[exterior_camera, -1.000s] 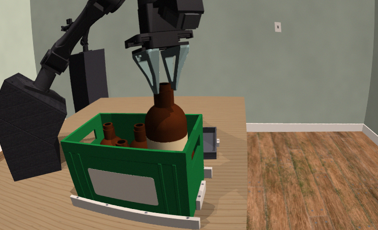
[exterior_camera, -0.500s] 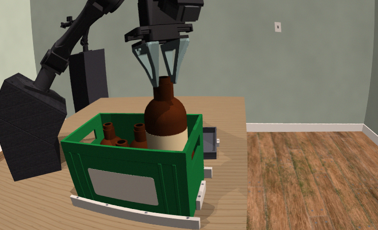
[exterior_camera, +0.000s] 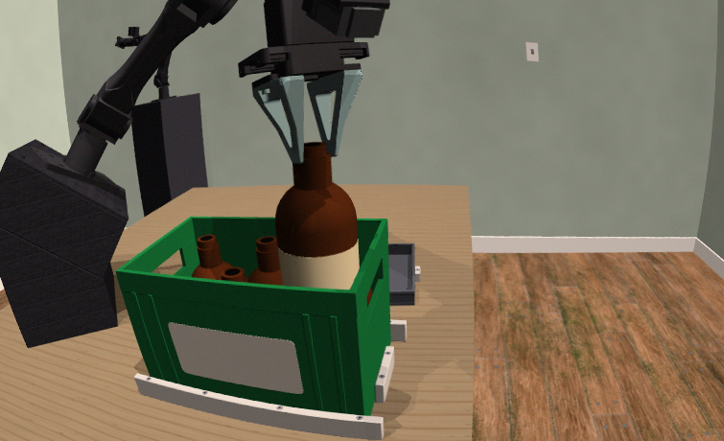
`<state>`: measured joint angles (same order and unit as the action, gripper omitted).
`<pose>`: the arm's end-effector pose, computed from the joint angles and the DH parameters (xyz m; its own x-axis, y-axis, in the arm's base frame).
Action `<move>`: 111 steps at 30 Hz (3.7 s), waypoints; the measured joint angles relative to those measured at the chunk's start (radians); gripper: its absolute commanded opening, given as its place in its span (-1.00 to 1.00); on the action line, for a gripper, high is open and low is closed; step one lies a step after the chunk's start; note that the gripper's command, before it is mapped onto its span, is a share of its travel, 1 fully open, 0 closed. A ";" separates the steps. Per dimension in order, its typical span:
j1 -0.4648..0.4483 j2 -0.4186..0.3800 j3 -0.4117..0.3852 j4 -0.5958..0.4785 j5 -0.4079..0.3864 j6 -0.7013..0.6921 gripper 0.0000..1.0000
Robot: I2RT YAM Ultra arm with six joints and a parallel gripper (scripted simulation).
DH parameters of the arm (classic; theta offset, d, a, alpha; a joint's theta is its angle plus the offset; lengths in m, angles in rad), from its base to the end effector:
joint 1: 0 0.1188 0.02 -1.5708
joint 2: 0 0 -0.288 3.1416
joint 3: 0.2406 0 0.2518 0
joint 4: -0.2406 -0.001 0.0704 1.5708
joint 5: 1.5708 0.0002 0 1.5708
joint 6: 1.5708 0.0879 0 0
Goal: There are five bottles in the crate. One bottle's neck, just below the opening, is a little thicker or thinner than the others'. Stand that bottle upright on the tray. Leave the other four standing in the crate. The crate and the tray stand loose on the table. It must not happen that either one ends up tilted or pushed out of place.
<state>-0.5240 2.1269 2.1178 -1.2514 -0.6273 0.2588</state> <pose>0.4247 -0.1847 0.2863 -0.7331 0.6629 -0.1521 0.4526 0.6424 0.6185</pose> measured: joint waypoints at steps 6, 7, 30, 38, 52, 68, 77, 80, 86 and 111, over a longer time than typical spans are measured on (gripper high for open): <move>0.000 0.000 0.000 0.000 0.000 0.000 -1.00; 0.000 0.000 0.000 0.000 0.000 0.000 -1.00; 0.000 0.000 0.000 0.000 0.000 0.000 -1.00; 0.000 0.000 0.000 0.000 0.000 0.000 -1.00; 0.000 0.000 0.000 0.000 0.000 0.000 -1.00; -0.004 0.005 0.014 -0.018 -0.003 -0.006 -1.00; -0.023 0.013 0.052 -0.052 -0.007 -0.021 -1.00; -0.029 0.017 0.069 -0.066 -0.010 -0.027 -1.00; -0.037 0.023 0.094 -0.093 -0.012 -0.038 -1.00; -0.057 0.037 0.158 -0.165 -0.018 -0.067 -1.00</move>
<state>-0.5808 2.1639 2.2753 -1.4162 -0.6453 0.1921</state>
